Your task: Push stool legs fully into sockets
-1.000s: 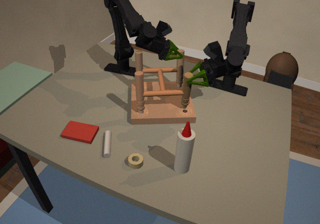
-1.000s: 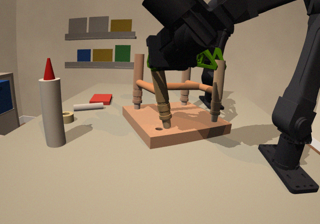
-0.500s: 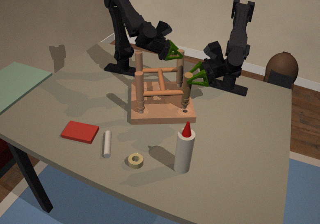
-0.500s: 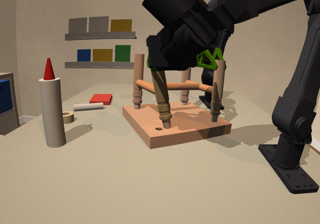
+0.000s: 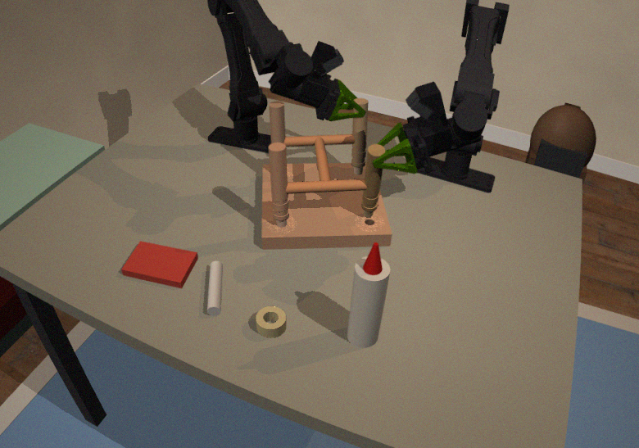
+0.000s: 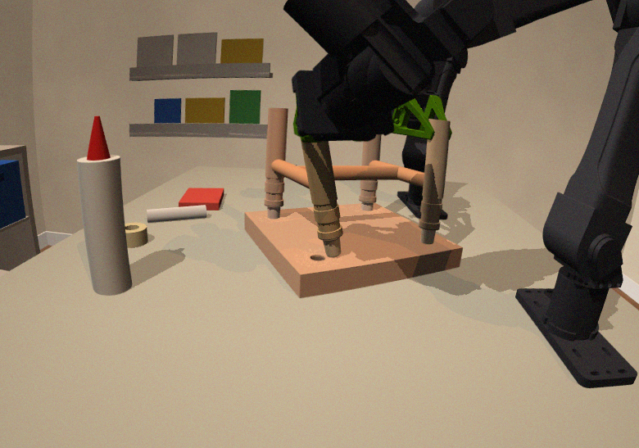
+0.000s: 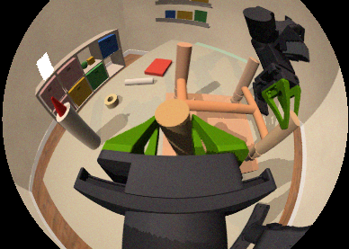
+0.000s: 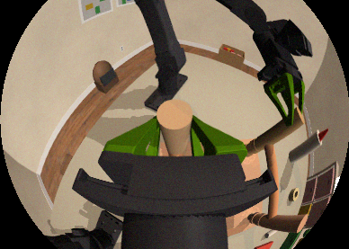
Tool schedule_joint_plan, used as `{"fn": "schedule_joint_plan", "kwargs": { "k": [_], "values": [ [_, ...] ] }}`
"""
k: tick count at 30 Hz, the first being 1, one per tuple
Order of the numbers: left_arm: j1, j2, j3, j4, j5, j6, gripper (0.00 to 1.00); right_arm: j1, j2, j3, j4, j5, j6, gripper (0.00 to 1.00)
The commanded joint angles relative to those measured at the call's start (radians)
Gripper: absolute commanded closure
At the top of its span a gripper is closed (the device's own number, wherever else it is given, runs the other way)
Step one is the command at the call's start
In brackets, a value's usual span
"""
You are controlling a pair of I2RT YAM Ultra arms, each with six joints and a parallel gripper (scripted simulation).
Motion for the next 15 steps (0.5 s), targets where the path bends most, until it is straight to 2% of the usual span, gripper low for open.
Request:
{"fn": "schedule_joint_plan", "kwargs": {
  "k": [1,15],
  "values": [
    [-0.032,-0.025,-0.035,-0.066,0.103,0.006,0.72,-0.046,0.005,0.051,0.080,0.094,-0.009,0.72],
    [-0.038,-0.029,-0.042,-0.088,0.142,-0.010,0.72,-0.061,0.002,0.061,0.094,0.134,-0.014,0.72]
  ]
}}
